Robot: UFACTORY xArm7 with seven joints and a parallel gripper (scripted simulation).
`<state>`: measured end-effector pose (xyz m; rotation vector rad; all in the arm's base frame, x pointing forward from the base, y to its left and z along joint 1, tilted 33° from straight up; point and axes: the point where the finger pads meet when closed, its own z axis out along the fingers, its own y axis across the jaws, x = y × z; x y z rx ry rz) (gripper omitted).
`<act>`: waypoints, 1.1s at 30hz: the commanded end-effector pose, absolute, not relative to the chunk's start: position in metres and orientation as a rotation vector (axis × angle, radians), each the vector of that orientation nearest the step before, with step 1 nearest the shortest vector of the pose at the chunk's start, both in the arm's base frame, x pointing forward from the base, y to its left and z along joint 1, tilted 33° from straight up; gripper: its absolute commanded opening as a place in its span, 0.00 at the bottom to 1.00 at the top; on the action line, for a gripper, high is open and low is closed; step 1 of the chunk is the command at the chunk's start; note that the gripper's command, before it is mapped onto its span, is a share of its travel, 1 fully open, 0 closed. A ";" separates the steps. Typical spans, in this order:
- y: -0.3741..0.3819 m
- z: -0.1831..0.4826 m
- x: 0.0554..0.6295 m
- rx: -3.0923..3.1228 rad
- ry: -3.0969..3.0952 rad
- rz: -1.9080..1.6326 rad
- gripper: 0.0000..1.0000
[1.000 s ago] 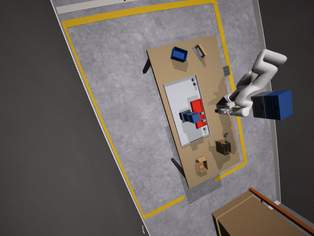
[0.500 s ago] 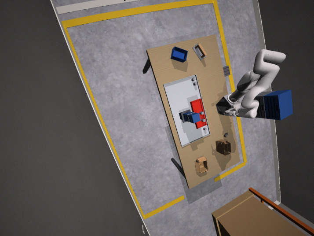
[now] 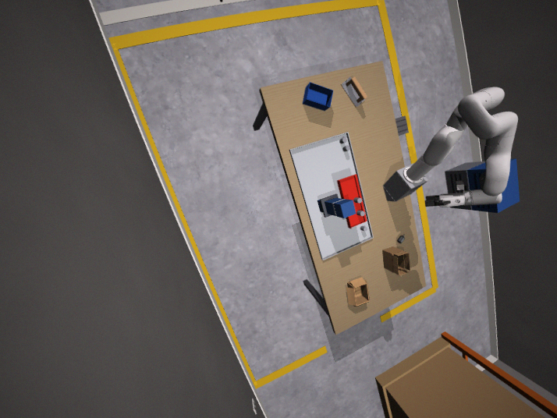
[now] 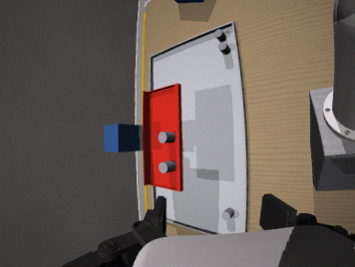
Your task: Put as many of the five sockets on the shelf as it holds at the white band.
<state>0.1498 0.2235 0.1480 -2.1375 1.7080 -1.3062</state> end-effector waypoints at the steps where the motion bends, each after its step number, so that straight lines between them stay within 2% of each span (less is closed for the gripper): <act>1: 0.233 0.166 0.124 -2.024 1.607 -1.333 1.00; 5: 0.239 0.176 0.108 -1.947 1.534 -1.316 1.00; 33: 0.239 0.176 0.107 -1.946 1.533 -1.316 1.00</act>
